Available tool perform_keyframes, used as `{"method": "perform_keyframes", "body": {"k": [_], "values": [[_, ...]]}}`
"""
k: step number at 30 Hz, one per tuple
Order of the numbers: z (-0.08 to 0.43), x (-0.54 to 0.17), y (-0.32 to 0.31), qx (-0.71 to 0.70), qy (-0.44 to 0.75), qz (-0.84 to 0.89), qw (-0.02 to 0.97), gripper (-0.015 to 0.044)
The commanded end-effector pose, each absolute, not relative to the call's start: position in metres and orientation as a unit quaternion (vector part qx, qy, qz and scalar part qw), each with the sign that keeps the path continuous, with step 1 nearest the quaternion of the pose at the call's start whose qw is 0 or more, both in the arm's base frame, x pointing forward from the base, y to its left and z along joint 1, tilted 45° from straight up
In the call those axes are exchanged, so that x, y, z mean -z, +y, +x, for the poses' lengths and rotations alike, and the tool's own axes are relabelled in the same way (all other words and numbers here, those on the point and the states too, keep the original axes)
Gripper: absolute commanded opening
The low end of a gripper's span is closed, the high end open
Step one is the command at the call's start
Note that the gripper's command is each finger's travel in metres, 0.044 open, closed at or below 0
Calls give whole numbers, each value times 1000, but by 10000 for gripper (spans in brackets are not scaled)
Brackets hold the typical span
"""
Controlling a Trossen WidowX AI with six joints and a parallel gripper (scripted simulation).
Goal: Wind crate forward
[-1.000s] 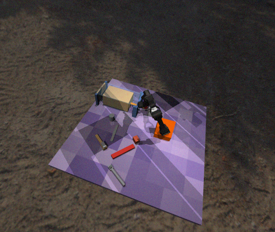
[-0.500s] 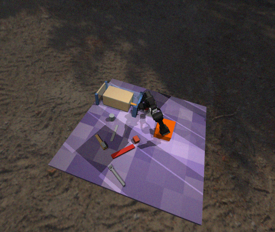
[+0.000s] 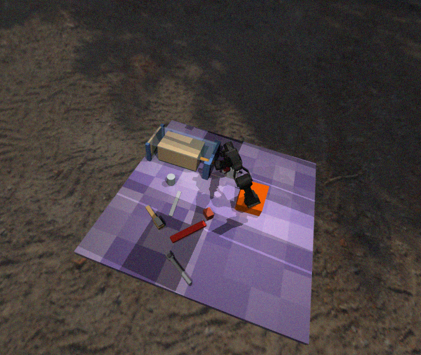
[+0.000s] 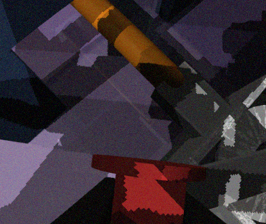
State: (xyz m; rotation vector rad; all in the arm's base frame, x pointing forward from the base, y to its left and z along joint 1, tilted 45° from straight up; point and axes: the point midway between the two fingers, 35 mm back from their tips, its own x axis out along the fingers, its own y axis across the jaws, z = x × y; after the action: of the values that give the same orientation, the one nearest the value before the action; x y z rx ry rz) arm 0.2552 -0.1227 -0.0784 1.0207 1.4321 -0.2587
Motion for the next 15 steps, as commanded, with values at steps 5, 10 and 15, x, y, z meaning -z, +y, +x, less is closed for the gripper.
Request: {"method": "perform_keyframes", "body": {"k": [5, 10, 15], "values": [[236, 75, -118, 114, 633, 447, 621, 0], [228, 73, -117, 114, 633, 447, 621, 0], [220, 72, -117, 114, 634, 447, 621, 0]]}}
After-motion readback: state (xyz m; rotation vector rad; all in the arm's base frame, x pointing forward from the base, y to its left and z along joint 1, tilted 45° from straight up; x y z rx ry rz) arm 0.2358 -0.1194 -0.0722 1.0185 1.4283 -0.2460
